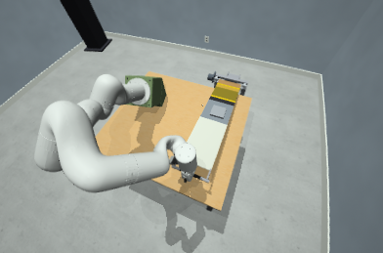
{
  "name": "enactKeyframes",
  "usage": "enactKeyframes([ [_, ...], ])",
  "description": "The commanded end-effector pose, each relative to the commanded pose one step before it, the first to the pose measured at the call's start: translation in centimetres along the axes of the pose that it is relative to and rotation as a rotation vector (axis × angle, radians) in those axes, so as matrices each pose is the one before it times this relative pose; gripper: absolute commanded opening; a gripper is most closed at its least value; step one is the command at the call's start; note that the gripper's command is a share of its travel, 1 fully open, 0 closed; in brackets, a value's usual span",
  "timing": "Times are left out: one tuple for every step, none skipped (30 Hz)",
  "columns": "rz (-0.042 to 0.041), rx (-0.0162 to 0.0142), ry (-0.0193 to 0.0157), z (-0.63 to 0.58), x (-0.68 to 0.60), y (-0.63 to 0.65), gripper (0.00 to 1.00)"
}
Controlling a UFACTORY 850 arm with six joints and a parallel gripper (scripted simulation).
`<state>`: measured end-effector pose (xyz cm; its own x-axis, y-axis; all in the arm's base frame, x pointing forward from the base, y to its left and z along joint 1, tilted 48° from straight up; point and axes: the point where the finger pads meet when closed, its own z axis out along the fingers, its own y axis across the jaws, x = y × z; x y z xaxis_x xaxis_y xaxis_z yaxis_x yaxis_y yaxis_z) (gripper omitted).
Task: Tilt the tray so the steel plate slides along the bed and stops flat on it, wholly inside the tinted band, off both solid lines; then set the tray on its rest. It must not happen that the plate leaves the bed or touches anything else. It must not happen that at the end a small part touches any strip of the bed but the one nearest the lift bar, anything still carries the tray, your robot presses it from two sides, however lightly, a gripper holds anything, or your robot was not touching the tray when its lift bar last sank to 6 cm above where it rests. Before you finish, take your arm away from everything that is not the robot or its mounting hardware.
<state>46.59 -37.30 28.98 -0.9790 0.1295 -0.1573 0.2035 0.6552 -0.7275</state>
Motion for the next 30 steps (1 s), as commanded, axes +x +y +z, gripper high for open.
enactKeyframes([
  [0.00024, -0.00041, -0.00101, -2.016, -0.053, 0.295, 0.0],
  [0.0, 0.0, 0.0, -0.516, 0.0, 0.09, 0.0],
  [0.0, 0.0, 0.0, -0.515, 0.0, 0.093, 0.0],
  [0.0, -0.00001, 0.0, -0.515, 0.0, 0.096, 0.0],
  [0.0, 0.0, 0.0, 0.0, 0.0, 0.0, 0.0],
  [0.0, 0.0, 0.0, 0.0, 0.0, 0.0, 0.0],
  [0.0, 0.0, 0.0, -0.504, 0.0, 0.097, 0.0],
  [0.0, 0.0, 0.0, -0.096, 0.0, 0.019, 0.0],
  [0.0, 0.0, 0.0, -0.096, 0.0, 0.019, 0.0],
  [0.0, -0.00001, 0.0, -0.096, 0.0, 0.019, 0.0],
  [0.0, 0.00001, 0.0, -0.096, 0.0, 0.019, 0.0],
  [0.0, 0.0, 0.0, -0.096, 0.0, 0.019, 0.0],
  [0.0, 0.0, 0.0, -0.096, 0.0, 0.019, 0.0],
  [0.0, -0.00001, 0.0, -0.096, 0.0, 0.019, 0.0],
  [0.0, 0.00001, 0.0, -0.096, 0.0, 0.02, 0.0],
  [0.0, 0.0, 0.0, -0.096, 0.0, 0.02, 0.0],
  [0.0, 0.0, 0.0, -0.096, 0.0, 0.02, 0.0],
  [0.0, -0.00001, 0.0, -0.096, 0.0, 0.02, 0.0],
  [0.0, 0.00001, 0.0, -0.096, 0.0, 0.02, 0.0],
  [0.0, 0.0, 0.0, -0.096, 0.0, 0.02, 0.0],
  [0.0, 0.0, 0.0, -0.096, 0.0, 0.02, 0.0],
  [0.0, 0.0, 0.0, 0.0, 0.0, 0.0, 0.0],
  [0.0, 0.0, 0.0, 0.0, 0.0, 0.0, 0.0],
  [0.0, -0.00001, 0.0, -0.097, 0.0, 0.02, 0.0],
  [0.0, 0.00001, 0.0, -1.289, 0.0, 0.284, 0.0],
  [0.0, -0.00001, 0.0, -1.754, 0.0, 0.418, 0.0],
  [0.0, 0.00001, 0.0, -1.745, 0.0, 0.454, 0.0],
  [-0.00001, -0.00003, 0.00001, -1.271, 0.002, 0.354, 0.0],
  [0.0, 0.0, 0.0, -0.464, 0.0, 0.134, 0.0],
  [0.0, 0.0, 0.0, 0.464, 0.0, -0.134, 0.0],
])
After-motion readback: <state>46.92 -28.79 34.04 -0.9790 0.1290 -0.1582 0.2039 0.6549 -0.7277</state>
